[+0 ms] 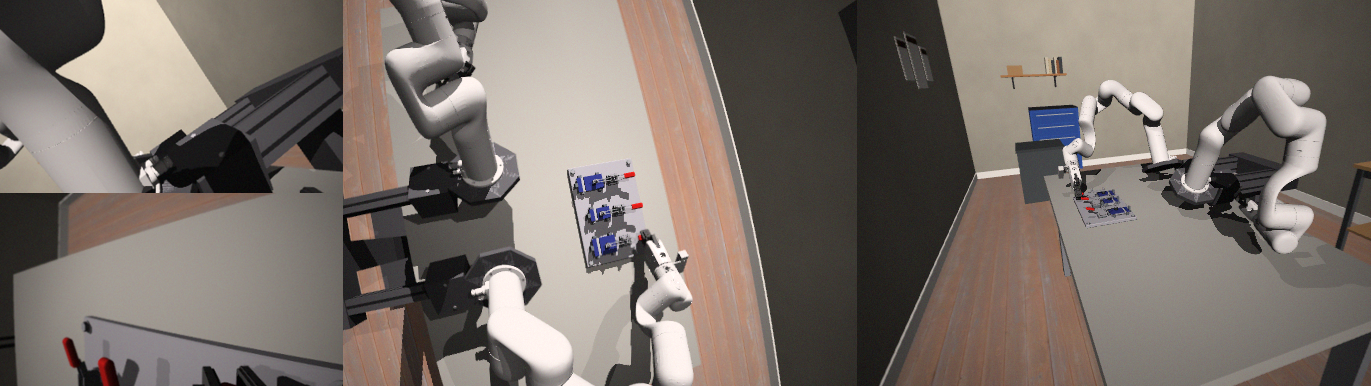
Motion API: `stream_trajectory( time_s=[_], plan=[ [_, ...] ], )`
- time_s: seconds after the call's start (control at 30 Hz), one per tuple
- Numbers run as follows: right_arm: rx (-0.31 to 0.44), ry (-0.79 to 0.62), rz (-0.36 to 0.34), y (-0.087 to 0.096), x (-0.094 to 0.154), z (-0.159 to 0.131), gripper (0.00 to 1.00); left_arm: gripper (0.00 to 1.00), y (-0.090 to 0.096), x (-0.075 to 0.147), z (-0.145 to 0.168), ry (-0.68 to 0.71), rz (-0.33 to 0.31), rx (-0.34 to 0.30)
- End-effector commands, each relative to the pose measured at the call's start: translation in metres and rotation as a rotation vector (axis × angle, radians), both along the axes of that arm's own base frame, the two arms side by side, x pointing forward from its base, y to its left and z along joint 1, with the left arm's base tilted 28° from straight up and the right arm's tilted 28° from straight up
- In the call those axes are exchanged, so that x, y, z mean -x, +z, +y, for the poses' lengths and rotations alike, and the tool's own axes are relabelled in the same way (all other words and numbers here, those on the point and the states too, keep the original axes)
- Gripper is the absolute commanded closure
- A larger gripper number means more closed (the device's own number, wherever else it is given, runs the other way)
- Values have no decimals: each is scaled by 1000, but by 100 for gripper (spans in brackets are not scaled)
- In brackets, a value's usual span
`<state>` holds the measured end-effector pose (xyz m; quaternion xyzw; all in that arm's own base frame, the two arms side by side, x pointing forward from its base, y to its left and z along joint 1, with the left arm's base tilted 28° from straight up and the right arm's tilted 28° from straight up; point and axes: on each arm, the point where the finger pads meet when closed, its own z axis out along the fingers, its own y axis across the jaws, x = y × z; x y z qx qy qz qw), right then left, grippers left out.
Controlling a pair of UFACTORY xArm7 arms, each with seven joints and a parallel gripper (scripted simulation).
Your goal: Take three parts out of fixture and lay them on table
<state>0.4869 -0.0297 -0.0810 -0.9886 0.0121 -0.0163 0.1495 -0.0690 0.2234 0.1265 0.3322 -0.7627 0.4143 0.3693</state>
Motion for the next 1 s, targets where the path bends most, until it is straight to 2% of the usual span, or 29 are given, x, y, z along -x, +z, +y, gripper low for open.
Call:
stream_trajectory(
  time_s=[0.0, 0.97],
  plan=[
    [1, 0, -4, 1, -1, 0, 100, 0, 1, 0, 0, 0, 1, -2],
    [1, 0, -4, 4, -1, 1, 100, 0, 1, 0, 0, 0, 1, -2]
  ],
)
